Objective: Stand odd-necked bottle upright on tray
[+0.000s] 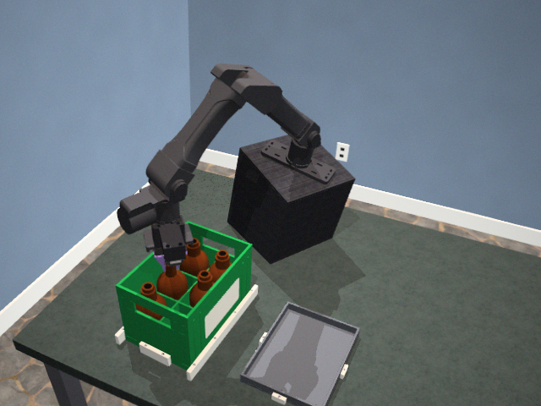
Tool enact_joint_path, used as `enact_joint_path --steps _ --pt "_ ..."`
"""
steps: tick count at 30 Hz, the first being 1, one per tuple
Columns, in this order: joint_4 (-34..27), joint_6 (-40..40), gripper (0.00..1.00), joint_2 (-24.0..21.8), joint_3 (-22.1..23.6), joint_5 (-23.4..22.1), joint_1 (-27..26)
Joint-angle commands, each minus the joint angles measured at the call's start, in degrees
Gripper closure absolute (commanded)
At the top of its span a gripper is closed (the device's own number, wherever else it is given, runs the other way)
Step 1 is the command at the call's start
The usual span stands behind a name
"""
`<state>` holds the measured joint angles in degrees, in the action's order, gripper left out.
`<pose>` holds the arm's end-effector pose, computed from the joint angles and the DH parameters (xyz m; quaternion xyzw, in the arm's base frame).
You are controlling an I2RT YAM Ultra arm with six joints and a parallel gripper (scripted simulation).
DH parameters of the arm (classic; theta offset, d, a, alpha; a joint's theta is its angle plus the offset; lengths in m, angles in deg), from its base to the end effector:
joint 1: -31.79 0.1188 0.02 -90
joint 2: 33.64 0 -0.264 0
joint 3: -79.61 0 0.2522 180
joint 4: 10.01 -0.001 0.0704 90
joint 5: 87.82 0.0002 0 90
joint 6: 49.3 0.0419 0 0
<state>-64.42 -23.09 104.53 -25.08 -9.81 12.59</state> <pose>0.4102 -0.1326 0.0444 -0.3790 0.9193 0.0661 0.0829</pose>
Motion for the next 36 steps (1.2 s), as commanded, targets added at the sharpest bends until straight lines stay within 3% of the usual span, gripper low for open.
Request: enact_joint_path --steps 1,36 --pt "0.3 0.2 1.0 -0.6 1.0 -0.6 -0.1" --pt "-0.9 0.0 1.0 -1.8 1.1 -0.6 -0.3"
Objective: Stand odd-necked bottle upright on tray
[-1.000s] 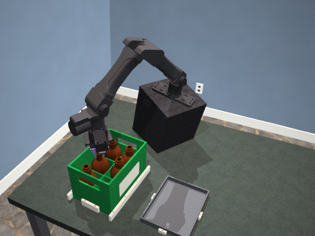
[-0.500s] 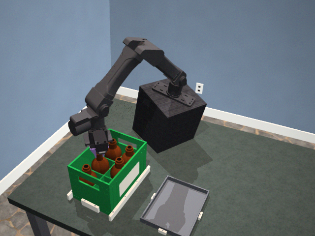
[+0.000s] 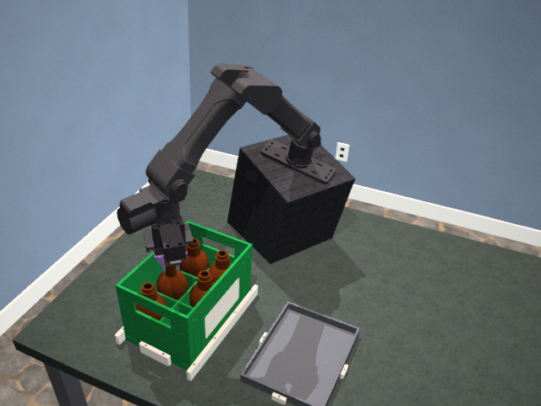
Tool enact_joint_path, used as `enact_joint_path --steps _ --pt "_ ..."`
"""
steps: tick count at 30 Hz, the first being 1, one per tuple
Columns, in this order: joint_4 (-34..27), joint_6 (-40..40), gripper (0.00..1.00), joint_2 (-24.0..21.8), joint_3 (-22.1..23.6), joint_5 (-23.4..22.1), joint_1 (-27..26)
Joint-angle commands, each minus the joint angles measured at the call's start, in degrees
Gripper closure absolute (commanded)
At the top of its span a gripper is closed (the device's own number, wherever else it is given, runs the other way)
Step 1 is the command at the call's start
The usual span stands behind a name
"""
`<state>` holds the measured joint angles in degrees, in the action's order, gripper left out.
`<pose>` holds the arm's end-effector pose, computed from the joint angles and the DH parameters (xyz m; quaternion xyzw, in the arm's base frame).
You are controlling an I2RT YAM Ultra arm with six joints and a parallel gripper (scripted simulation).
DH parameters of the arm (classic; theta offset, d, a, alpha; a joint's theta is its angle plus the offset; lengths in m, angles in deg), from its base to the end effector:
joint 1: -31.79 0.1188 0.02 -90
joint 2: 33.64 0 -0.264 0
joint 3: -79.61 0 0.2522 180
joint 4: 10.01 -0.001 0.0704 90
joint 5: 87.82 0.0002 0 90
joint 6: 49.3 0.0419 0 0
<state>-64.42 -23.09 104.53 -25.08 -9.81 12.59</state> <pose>0.4102 -0.1326 0.0444 -0.3790 0.9193 0.0661 0.0829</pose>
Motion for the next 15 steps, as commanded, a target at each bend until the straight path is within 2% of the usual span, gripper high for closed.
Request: enact_joint_path --steps 1,15 --pt "-1.0 0.0 1.0 -1.9 1.1 -0.6 -0.4" --pt "-2.3 -0.6 1.0 -3.3 1.3 -0.6 -1.0"
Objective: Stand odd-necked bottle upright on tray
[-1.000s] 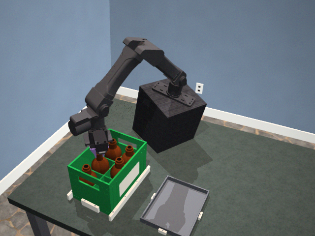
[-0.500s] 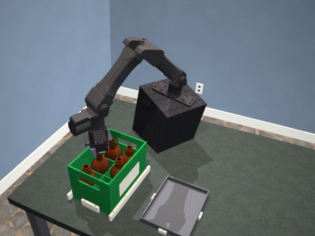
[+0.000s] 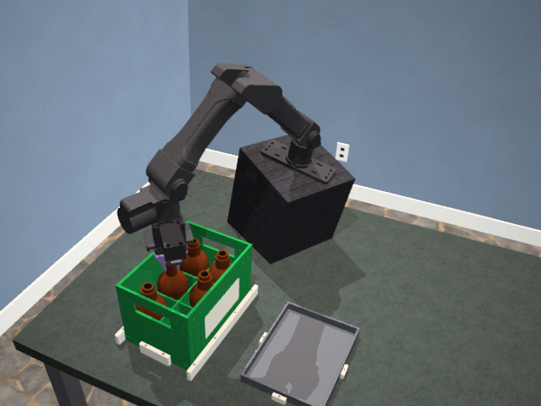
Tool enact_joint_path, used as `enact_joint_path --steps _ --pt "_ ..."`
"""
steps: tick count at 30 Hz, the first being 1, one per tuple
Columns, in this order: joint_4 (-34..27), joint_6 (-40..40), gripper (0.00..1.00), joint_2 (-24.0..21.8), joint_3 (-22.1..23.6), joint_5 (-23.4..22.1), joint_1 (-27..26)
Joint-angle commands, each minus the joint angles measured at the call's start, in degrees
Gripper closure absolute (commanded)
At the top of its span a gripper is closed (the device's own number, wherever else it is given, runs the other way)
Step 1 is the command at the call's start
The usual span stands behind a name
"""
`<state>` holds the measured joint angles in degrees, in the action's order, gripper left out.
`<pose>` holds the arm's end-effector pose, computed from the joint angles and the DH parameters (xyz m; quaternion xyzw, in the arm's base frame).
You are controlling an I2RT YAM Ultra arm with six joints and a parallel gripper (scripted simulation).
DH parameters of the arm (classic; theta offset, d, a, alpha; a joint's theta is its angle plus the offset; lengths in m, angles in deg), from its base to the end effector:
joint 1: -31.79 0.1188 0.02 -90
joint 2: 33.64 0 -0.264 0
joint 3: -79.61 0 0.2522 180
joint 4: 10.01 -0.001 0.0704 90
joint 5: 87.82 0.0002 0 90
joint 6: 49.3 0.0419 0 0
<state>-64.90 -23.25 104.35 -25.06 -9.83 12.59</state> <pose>0.4094 -0.1323 0.0456 -0.3800 0.9189 0.0679 0.0810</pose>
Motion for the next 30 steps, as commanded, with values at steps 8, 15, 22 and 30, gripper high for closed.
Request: enact_joint_path --steps 8,15,22,30 --pt "-3.2 -0.8 1.0 -4.4 1.3 -0.6 -1.3" --pt "-4.0 -1.0 1.0 -5.3 1.3 -0.6 -1.5" --pt "-5.0 -1.2 1.0 -6.1 1.3 -0.6 -1.7" --pt "-5.6 -1.3 1.0 -6.6 1.2 -0.6 -1.9"
